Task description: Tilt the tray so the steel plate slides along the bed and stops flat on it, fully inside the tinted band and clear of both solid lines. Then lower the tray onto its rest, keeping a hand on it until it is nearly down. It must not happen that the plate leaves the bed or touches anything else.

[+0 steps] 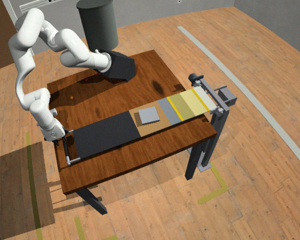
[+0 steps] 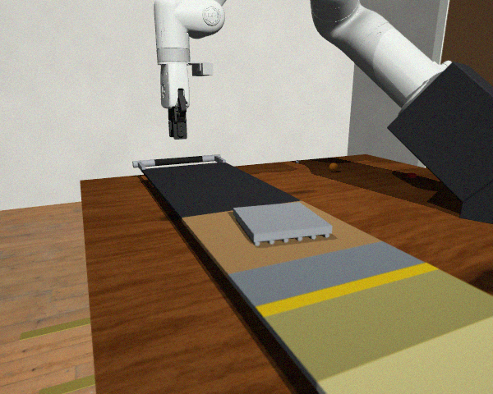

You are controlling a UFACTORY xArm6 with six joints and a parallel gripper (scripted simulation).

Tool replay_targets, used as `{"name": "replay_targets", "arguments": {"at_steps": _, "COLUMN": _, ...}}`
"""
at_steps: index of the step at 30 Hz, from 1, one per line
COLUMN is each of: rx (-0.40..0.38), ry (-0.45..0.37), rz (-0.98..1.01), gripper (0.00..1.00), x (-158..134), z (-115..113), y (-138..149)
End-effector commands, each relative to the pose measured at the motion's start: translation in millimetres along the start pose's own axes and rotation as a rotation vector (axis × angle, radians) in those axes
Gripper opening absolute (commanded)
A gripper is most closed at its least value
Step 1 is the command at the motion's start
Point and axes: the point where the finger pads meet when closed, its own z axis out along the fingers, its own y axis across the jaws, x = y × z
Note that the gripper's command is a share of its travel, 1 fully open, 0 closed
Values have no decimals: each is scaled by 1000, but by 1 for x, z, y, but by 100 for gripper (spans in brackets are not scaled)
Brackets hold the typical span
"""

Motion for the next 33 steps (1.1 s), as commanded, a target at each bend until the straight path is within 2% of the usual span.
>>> {"name": "replay_targets", "arguments": {"at_steps": 1, "rx": 2, "ry": -3, "rz": 1, "gripper": 41, "x": -1, "z": 5, "y": -1}}
{"name": "replay_targets", "arguments": {"at_steps": 21, "rx": 2, "ry": -3, "rz": 1, "gripper": 41, "x": -2, "z": 31, "y": 0}}
{"name": "replay_targets", "arguments": {"at_steps": 33, "rx": 2, "ry": -3, "rz": 1, "gripper": 41, "x": -2, "z": 37, "y": 0}}
